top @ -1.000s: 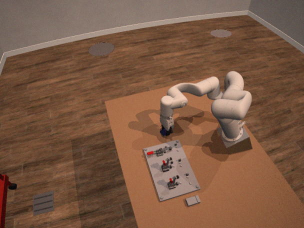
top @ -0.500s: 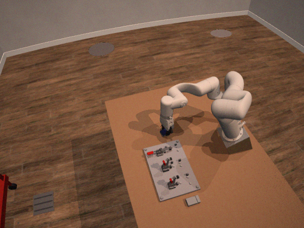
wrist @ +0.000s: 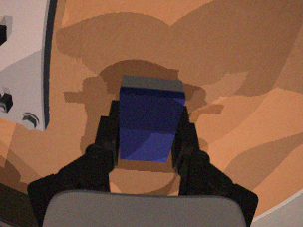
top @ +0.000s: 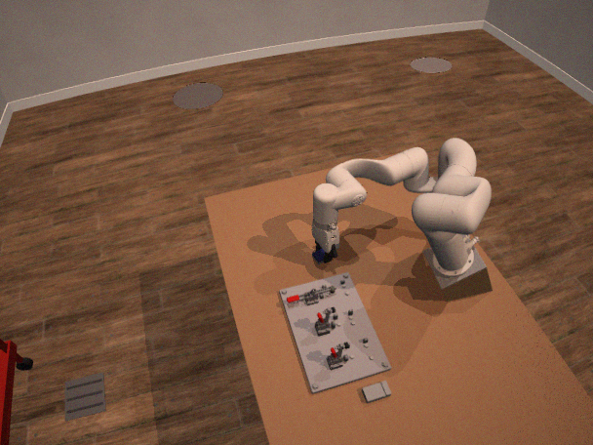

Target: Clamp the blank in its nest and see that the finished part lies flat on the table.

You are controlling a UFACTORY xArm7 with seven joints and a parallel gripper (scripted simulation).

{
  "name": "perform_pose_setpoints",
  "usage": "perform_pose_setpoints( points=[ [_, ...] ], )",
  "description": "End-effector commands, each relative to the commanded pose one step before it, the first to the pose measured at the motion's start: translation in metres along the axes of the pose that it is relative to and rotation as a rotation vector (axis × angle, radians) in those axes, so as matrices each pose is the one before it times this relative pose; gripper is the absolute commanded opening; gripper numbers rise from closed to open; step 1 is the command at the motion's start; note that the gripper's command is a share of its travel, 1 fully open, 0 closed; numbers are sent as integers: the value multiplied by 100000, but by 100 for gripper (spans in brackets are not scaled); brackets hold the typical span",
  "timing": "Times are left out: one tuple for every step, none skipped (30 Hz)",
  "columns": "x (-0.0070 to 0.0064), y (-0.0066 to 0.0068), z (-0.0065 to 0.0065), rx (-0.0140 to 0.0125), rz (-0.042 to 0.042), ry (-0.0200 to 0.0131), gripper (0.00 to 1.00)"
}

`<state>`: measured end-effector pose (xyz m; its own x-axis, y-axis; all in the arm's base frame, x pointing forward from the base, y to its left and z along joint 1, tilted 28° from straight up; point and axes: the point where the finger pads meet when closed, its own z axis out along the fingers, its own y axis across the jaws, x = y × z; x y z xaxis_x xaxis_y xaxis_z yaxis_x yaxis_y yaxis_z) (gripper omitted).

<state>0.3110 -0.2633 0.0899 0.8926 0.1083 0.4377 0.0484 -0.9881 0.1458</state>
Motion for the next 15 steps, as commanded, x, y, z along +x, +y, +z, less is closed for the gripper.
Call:
perform_pose_setpoints(
  points=[
    [48,89,-1120,-382,-17,227,0],
    [0,0,-402,0,0,0,0],
    [0,0,-425,0,0,0,0],
    [0,0,-444,0,0,0,0],
    [0,0,-460,0,0,0,0],
    [0,0,-472,0,0,0,0],
    [0,0,-481,0,0,0,0],
    [0,0,-487,0,0,0,0],
    [0,0,-488,0,0,0,0],
    [0,0,-487,0,0,0,0],
    [0,0,-482,0,0,0,0],
    [0,0,-474,0,0,0,0],
    [0,0,-463,0,0,0,0],
    [0,0,-448,0,0,0,0],
    [0,0,-431,0,0,0,0]
  ],
)
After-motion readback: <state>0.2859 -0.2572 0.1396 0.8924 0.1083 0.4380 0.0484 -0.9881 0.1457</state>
